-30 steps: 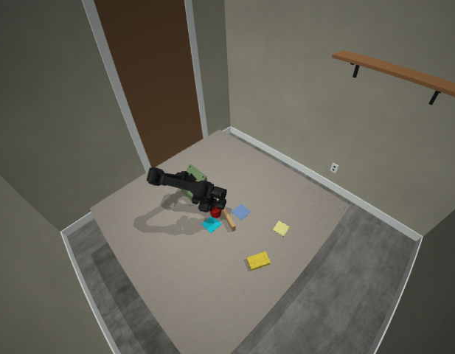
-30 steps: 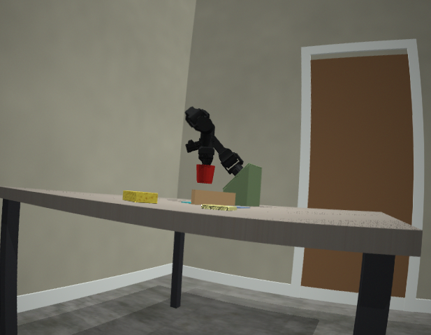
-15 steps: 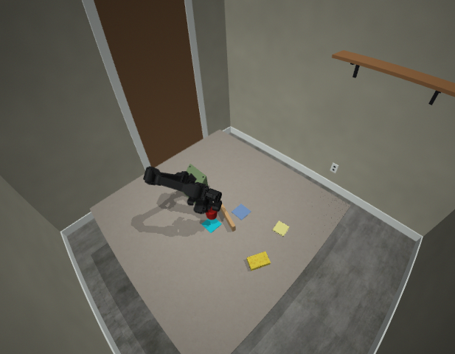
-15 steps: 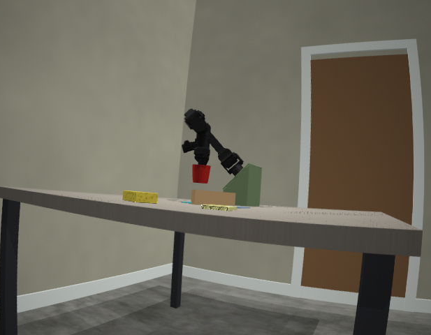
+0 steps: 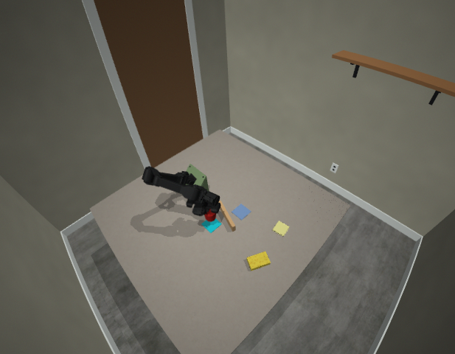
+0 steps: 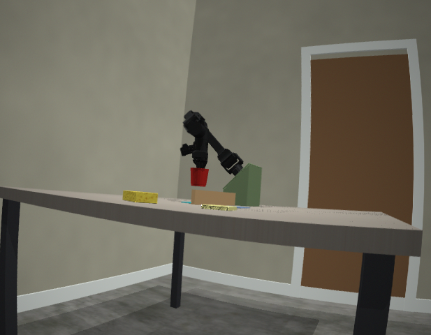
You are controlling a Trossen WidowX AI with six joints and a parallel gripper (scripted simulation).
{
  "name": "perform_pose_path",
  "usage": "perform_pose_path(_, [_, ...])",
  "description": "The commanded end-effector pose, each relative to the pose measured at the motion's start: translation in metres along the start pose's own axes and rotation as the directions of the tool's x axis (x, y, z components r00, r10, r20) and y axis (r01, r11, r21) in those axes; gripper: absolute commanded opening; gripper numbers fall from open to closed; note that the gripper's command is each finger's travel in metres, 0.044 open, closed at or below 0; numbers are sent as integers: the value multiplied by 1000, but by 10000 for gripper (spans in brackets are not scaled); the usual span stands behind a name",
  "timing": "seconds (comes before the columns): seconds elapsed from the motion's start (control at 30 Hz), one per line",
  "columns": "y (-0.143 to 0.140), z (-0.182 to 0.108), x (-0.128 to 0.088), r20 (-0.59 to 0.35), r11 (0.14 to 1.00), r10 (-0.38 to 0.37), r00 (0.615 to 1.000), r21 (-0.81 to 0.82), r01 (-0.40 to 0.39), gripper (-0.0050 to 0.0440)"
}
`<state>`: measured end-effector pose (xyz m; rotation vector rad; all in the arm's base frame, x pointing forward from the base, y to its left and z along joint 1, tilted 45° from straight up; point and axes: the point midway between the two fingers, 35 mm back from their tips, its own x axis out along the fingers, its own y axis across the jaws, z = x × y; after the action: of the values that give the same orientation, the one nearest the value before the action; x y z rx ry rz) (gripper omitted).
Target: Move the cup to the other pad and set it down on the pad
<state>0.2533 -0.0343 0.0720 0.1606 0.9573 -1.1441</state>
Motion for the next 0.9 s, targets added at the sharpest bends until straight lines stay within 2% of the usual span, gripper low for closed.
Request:
perform_pose_path(0.0, [0, 3, 7, 8, 1000, 4, 1000, 1, -4, 0])
perform_pose_path(0.87, [-3, 5, 60, 10, 1000, 2, 1000, 1, -2, 0])
